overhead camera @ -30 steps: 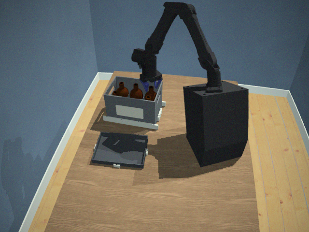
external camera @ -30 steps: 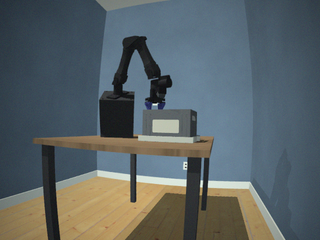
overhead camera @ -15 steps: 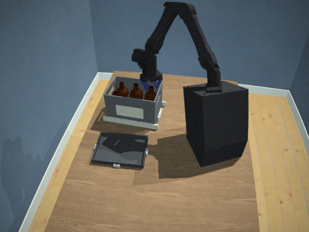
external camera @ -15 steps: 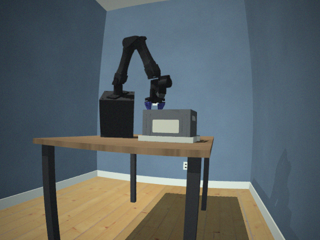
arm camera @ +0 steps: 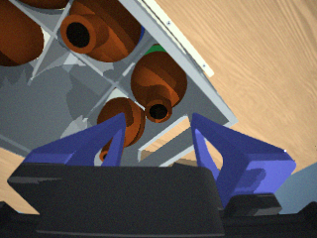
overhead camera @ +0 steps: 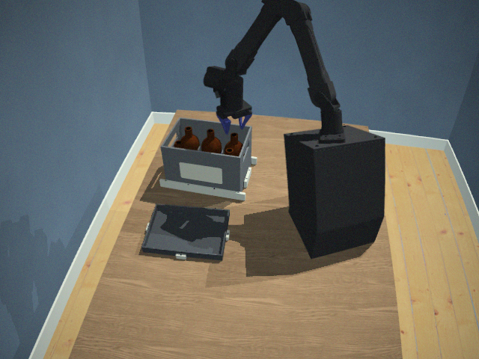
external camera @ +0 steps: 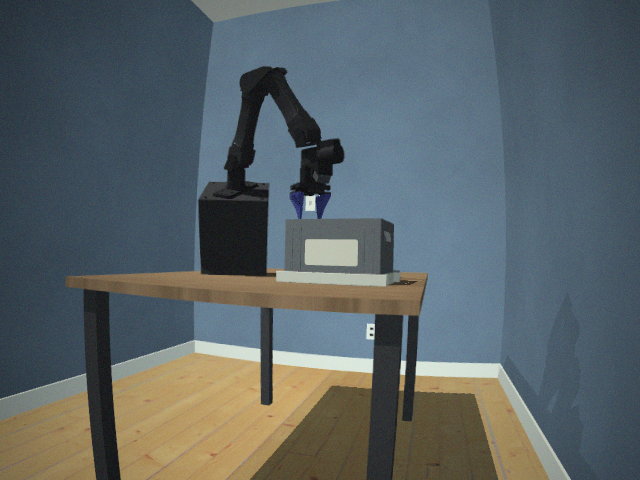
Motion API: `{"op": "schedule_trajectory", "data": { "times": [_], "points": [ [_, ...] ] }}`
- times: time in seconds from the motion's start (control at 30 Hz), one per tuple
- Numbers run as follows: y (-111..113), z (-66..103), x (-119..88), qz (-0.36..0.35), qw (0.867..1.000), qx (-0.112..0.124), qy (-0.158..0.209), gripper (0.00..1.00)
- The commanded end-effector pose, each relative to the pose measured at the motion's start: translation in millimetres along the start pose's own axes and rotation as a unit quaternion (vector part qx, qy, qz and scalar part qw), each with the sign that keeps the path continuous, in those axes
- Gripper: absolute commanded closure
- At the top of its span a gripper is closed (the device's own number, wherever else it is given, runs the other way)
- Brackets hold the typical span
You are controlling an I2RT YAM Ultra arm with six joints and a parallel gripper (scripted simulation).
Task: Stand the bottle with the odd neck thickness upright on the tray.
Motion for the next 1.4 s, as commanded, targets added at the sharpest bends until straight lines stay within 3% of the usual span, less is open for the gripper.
{"op": "schedule_trajectory", "data": {
  "times": [0.0, 0.5, 1.1, 1.13, 1.37],
  "points": [
    [6, 25.5, 7, -0.003, 1.000, 0.007, -0.013, 0.39],
    [6, 58.0, 6, -0.003, 1.000, 0.007, -0.012, 0.39],
    [6, 60.6, 6, -0.003, 1.000, 0.007, -0.012, 0.39],
    [6, 60.6, 6, -0.002, 1.000, 0.009, -0.014, 1.00],
    [6, 60.6, 6, -0.002, 1.000, 0.009, -0.014, 1.00]
  ]
}}
Point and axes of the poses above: the point where the finger pads meet when closed, its own z axis back along the fingers, its own y axis across the jaws, x = y × z, the point moved 10 cm from there along z, back along the fingers, and after that the axes turned 9 degrees about -z, right-handed, at the moved point
